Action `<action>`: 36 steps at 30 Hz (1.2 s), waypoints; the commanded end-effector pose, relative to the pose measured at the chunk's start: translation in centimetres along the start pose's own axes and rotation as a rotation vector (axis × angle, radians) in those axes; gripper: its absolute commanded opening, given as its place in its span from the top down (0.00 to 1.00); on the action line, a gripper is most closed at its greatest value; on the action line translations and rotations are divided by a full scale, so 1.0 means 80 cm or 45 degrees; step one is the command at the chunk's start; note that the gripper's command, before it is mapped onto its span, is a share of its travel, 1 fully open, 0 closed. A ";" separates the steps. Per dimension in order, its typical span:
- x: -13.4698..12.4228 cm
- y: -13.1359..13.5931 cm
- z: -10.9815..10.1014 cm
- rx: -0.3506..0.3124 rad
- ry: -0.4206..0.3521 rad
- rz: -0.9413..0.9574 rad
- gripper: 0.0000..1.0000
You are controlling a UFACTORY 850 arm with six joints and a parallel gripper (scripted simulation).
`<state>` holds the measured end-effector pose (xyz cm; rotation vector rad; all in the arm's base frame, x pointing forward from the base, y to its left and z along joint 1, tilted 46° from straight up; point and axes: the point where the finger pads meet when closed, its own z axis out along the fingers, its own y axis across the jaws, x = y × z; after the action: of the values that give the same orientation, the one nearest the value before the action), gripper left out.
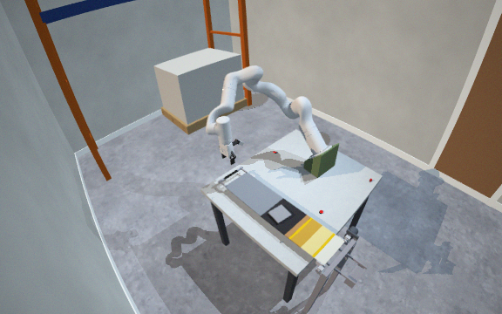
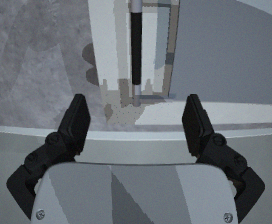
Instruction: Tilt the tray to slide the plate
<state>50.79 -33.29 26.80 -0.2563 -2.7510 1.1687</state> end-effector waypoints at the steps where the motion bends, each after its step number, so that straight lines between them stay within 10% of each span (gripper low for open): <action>1: -0.001 0.000 -0.001 0.000 -0.002 0.001 0.00; 9: -0.001 0.000 0.000 0.000 -0.002 0.001 0.00; 17: 0.001 0.001 0.062 -0.008 0.000 -0.001 0.00; 18: 0.001 0.001 0.062 -0.008 0.000 -0.001 0.60; 36: 0.001 0.001 0.062 -0.008 0.000 -0.001 0.60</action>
<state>49.64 -36.71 23.27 -0.2556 -2.7538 1.1595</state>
